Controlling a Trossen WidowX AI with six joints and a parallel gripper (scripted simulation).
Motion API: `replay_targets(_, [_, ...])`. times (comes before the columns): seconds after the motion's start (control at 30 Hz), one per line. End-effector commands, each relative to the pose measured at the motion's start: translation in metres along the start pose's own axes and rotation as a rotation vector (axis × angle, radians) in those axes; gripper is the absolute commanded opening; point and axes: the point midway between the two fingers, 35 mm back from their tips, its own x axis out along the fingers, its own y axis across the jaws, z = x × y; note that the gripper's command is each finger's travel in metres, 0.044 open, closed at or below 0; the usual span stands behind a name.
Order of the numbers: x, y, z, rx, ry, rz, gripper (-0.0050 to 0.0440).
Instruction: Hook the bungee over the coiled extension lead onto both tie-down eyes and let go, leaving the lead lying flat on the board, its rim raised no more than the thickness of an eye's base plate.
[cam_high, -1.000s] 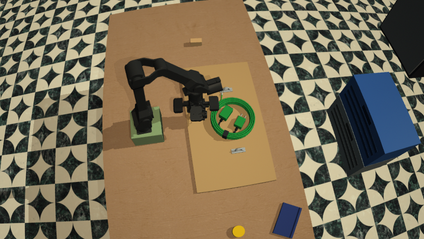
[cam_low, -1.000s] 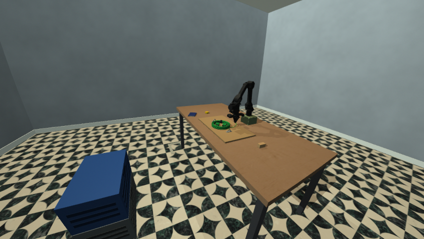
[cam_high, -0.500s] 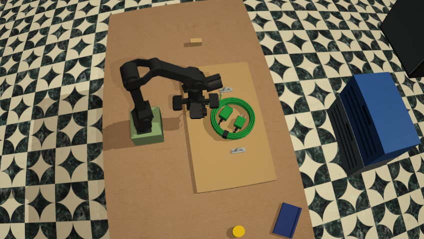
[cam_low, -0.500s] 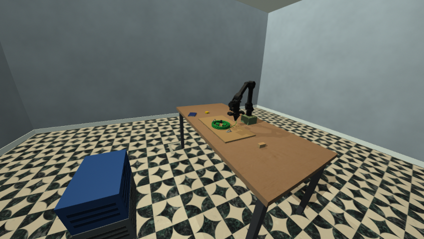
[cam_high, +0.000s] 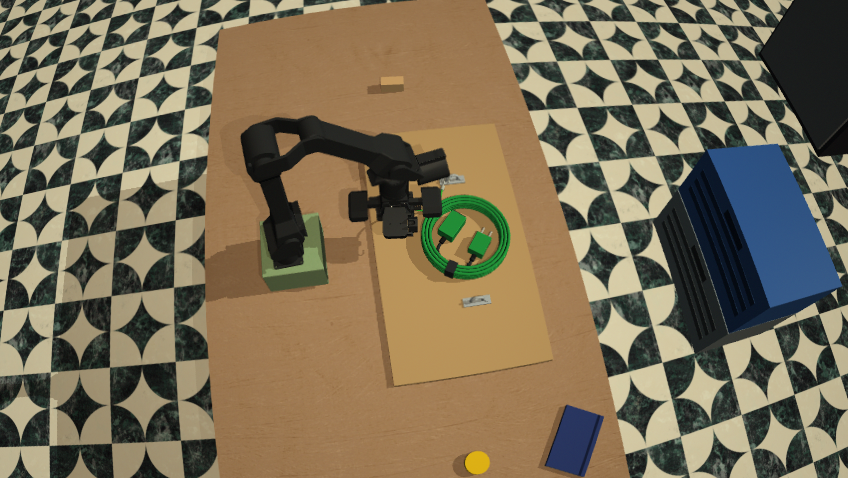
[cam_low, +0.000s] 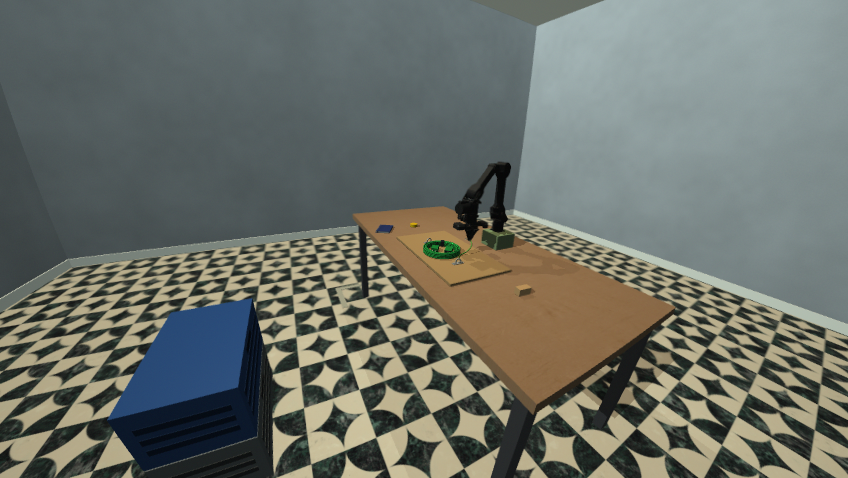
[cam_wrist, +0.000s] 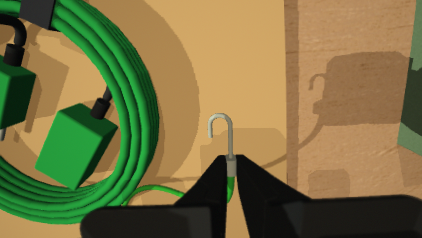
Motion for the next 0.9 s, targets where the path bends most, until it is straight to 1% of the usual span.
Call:
replay_targets(0.0, [-0.003,0.01,0.002,-0.005,0.011,0.016,-0.005])
replay_targets(0.67, [-0.006,0.036,0.018,-0.018,0.021,0.04,-0.005])
replay_targets(0.87, [-0.006,0.04,0.023,-0.027,0.019,0.042,-0.005])
